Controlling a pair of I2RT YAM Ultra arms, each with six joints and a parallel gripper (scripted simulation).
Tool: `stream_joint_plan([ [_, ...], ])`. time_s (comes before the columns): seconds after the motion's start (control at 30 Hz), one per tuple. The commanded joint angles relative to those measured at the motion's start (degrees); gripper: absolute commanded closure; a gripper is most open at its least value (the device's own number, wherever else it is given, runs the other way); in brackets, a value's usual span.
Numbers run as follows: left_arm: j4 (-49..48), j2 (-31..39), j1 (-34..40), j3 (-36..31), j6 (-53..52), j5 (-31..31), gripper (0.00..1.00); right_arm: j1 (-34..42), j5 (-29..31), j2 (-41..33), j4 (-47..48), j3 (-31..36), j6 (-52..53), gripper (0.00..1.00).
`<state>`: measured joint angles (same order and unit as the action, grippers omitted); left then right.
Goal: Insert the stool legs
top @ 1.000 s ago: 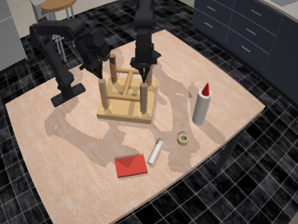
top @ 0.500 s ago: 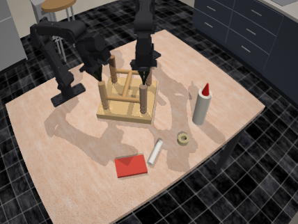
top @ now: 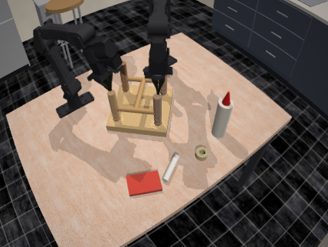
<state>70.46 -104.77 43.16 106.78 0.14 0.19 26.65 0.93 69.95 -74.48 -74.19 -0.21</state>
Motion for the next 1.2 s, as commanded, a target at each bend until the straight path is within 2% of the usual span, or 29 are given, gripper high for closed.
stream_joint_plan([
  [0.0, 6.1, -2.41, -0.11, -2.32, -0.17, -0.12, 1.0, 0.65, -0.67, 1.66, -3.36, 2.23, 0.7, 1.0],
  [0.17, 8.12, -3.12, -0.25, -3.02, -0.32, -0.03, 1.0, 0.94, -0.86, 2.31, -5.17, 2.92, 0.85, 1.0],
  [0.2, -1.22, 2.33, 0.22, 1.73, -0.39, -0.07, 1.0, 0.13, 0.68, -1.73, 1.93, -1.43, 0.17, 1.0],
  [0.4, 0.78, -1.01, 0.01, -1.18, -0.04, 0.04, 1.0, 0.18, 0.14, 1.14, -0.91, 1.33, 0.37, 1.0],
  [1.07, 8.66, -4.26, -0.05, -2.79, -0.16, -0.22, 1.0, 0.38, -0.03, 3.23, -7.59, 3.23, 0.76, 1.0],
  [1.17, 7.25, -2.99, -0.12, -5.9, -0.23, -0.19, 1.0, 0.57, 0.08, 3.62, -8.67, 3.55, 1.01, 1.0],
])
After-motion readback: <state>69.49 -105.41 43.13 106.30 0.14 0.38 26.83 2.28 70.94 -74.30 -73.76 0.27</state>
